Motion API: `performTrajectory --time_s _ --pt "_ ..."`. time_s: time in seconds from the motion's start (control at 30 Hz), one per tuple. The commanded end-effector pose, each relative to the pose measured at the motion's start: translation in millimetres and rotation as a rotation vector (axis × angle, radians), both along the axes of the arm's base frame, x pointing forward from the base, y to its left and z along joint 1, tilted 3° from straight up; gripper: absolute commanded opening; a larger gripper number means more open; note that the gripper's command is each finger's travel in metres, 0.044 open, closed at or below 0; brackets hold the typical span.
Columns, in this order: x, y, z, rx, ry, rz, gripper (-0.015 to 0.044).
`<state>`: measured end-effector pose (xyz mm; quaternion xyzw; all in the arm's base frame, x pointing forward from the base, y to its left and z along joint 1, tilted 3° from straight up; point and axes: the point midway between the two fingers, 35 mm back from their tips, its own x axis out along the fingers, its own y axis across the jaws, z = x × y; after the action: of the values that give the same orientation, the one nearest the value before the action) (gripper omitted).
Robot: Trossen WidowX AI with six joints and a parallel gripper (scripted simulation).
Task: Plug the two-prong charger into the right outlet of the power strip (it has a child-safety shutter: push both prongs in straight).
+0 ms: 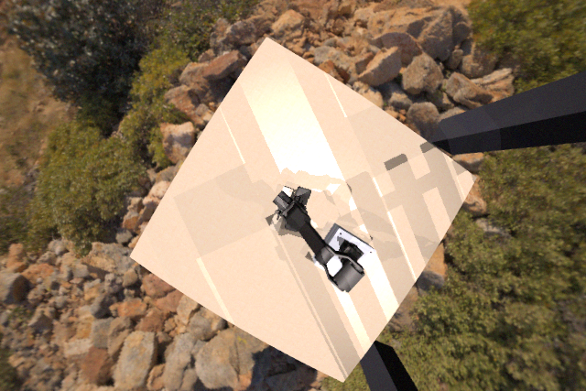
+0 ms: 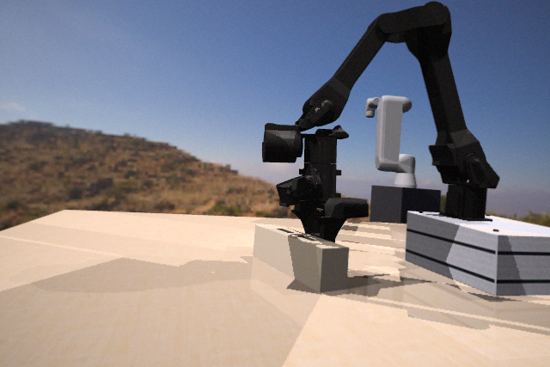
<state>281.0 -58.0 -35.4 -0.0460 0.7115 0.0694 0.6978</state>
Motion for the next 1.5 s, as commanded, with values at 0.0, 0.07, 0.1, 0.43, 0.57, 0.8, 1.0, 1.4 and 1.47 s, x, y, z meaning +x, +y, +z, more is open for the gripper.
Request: performTrajectory --time_s 0.0,0.07,0.1,0.43,0.57,0.8,1.0,1.4,1.47 --pt "-0.1 0.1 -0.7 0.0 0.006 -0.005 0.0" --pt "0.6 0.2 -0.7 0.0 0.006 -0.005 0.0" --pt "1.0 0.3 -0.7 0.0 0.006 -0.005 0.0" --pt "4.4 1.0 -1.0 0.0 0.005 -0.005 0.0" --pt "5.8 1.2 -1.2 0.0 0.005 -0.005 0.0" --pt "7.4 1.6 -1.5 0.0 0.005 -0.005 0.0" --pt "7.4 1.6 -1.6 0.0 0.005 -0.005 0.0" --pt "7.5 1.5 -0.8 0.0 0.005 -0.005 0.0" --pt "7.5 1.5 -0.7 0.0 0.005 -0.005 0.0"
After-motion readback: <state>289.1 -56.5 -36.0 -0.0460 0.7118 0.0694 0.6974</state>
